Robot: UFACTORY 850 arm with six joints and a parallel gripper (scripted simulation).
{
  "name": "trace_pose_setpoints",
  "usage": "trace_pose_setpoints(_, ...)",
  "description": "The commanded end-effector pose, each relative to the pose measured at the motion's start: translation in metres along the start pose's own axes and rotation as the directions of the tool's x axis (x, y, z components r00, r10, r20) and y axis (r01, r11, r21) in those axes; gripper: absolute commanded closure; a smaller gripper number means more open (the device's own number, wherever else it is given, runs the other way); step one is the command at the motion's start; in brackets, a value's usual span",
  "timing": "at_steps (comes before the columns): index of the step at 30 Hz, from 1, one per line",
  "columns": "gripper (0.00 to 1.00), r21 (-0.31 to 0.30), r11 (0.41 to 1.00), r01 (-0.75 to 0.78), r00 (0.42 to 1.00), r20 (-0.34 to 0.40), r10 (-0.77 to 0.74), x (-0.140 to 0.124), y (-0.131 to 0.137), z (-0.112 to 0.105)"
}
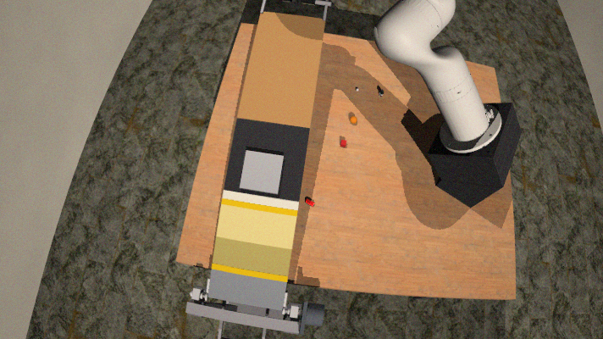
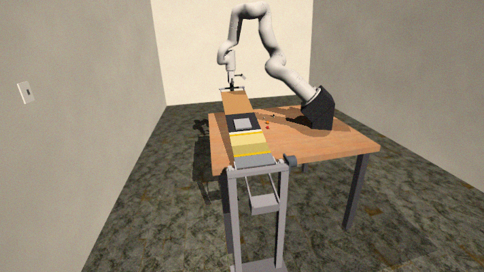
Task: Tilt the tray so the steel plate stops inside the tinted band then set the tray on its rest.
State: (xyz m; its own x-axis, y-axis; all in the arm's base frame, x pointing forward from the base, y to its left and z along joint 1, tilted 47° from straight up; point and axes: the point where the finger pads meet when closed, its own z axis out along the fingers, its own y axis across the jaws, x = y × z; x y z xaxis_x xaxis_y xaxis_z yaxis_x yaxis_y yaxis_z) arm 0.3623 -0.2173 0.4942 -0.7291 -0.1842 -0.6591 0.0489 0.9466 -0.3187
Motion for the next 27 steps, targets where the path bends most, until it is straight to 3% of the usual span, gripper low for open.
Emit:
trace_pose_setpoints(1, 1.00, -0.001, 1.000, 0.002, 1.000, 0.001, -0.002, -0.001, 0.014, -0.052)
trace_pose_setpoints(2, 1.00, -0.001, 1.000, 0.002, 1.000, 0.001, -0.002, -0.001, 0.012, -0.048)
trace_pose_setpoints(5, 1.00, -0.001, 1.000, 0.002, 1.000, 0.001, -0.002, -0.001, 0.000, -0.002)
trace_pose_setpoints(7, 1.00, -0.001, 1.000, 0.002, 1.000, 0.001, -0.002, -0.001, -0.004, 0.015)
trace_pose_setpoints(13, 1.00, -0.001, 1.000, 0.002, 1.000, 0.001, -0.002, -0.001, -0.003, 0.012)
trace_pose_setpoints(16, 1.00, -0.001, 1.000, 0.002, 1.000, 0.001, -0.002, -0.001, 0.009, -0.036)
trace_pose_setpoints(18, 1.00, -0.001, 1.000, 0.002, 1.000, 0.001, -0.002, -0.001, 0.014, -0.053)
trace_pose_setpoints(20, 1.00, -0.001, 1.000, 0.002, 1.000, 0.001, -0.002, -0.001, 0.009, -0.036)
trace_pose_setpoints(23, 1.00, -0.001, 1.000, 0.002, 1.000, 0.001, -0.002, -0.001, -0.003, 0.012)
trace_pose_setpoints(27, 1.00, -0.001, 1.000, 0.002, 1.000, 0.001, -0.002, -0.001, -0.004, 0.017)
